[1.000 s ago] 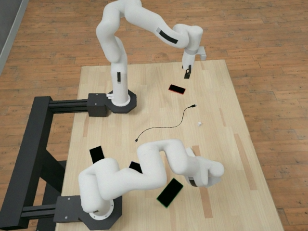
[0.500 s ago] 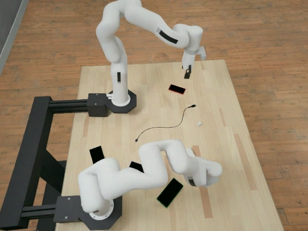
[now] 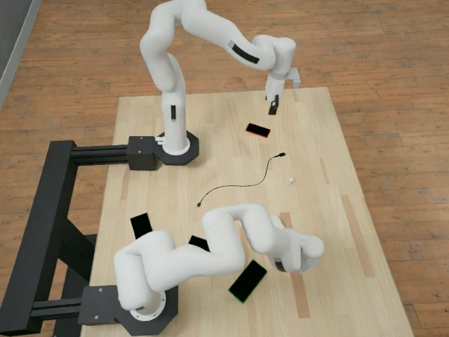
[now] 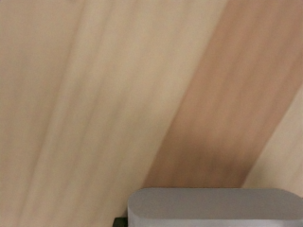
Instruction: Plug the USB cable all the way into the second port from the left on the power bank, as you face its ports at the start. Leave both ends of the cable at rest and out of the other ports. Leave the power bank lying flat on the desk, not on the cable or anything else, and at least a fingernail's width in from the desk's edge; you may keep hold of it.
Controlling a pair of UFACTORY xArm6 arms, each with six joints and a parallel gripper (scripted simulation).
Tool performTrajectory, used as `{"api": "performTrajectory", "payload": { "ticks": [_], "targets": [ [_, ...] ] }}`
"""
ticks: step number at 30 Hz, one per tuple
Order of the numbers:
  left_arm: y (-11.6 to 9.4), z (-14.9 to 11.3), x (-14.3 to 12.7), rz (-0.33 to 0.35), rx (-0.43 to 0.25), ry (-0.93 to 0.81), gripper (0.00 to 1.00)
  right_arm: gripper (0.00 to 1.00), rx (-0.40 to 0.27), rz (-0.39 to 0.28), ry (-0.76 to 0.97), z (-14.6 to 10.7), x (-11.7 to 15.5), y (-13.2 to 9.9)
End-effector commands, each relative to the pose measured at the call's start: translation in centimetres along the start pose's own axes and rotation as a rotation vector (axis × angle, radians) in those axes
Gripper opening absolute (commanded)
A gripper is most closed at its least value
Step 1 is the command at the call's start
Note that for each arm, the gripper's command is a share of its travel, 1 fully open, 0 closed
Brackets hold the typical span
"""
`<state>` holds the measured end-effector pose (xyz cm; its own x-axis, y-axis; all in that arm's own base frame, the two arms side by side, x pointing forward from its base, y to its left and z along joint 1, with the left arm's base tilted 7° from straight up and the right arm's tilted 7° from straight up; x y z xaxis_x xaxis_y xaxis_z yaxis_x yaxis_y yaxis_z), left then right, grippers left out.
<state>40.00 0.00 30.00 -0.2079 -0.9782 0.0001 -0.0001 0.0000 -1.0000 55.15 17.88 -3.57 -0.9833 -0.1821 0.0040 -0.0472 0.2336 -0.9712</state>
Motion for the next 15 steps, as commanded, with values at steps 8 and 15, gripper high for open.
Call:
{"api": "performTrajectory", "payload": {
  "ticks": [8,15],
  "targets": [
    [-0.21,0.09,-0.01,0.001,0.005,0.000,0.35,0.01,0.000,0.005,-0.002,-0.09,-0.17,-0.21],
    [-0.21,0.09,-0.01,0.001,0.005,0.000,0.35,0.00,0.000,0.005,-0.002,-0.09,-0.17,-0.21]
  ]
}}
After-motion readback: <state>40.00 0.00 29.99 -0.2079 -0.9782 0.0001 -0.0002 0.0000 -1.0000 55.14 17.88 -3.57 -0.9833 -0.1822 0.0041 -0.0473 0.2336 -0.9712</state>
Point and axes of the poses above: on each arm, the point where the finger pads meet when closed, its own y axis out along the fingers, its own x axis across the jaws, z = x × y, the point moved 5 cm from there along -y, back along the fingers, and after that the axes turned 12 degrees about y, right-handed, at the moved point
